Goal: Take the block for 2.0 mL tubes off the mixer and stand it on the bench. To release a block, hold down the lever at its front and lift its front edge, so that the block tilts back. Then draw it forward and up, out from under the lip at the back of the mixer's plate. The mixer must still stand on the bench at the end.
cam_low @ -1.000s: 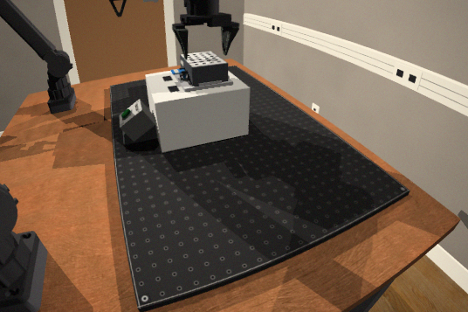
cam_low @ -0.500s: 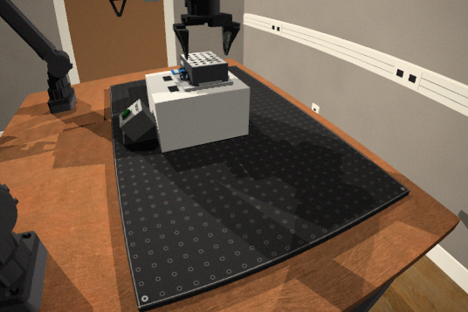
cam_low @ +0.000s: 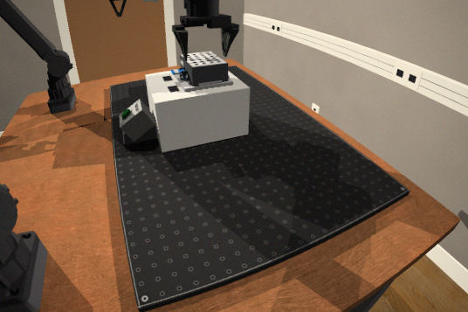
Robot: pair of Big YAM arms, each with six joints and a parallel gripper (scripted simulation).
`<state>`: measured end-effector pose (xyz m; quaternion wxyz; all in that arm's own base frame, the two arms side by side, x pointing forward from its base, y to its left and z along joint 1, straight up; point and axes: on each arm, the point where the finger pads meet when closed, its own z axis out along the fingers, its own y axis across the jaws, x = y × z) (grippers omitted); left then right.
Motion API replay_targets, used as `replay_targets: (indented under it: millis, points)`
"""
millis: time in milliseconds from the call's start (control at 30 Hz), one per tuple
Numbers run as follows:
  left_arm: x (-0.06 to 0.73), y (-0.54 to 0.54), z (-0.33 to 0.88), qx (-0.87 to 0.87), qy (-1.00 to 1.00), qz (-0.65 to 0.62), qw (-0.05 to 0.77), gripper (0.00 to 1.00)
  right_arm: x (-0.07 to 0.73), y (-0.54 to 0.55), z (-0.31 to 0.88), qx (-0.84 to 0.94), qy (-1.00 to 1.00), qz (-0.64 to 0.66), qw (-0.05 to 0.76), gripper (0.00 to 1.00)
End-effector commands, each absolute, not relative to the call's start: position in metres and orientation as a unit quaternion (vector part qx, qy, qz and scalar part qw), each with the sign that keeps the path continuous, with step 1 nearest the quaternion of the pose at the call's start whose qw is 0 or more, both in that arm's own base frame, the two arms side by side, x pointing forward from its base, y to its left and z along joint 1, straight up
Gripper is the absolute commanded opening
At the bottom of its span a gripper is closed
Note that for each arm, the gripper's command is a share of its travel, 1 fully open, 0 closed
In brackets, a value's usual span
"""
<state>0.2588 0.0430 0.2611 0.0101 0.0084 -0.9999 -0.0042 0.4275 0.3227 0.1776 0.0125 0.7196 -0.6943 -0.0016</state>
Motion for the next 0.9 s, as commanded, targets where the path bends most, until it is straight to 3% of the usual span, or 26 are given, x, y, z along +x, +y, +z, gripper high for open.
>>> replay_targets:
  millis: [0,867]
  points:
    - [0.259,0.047,0.264,0.013,-1.0,-0.004,0.009,0.0,0.436,0.324,0.187,0.716,-0.698,0.001,-0.007,1.0]
    - [0.259,0.047,0.264,0.014,-1.0,-0.004,0.009,0.0,0.439,0.325,0.176,0.715,-0.699,0.001,-0.008,1.0]
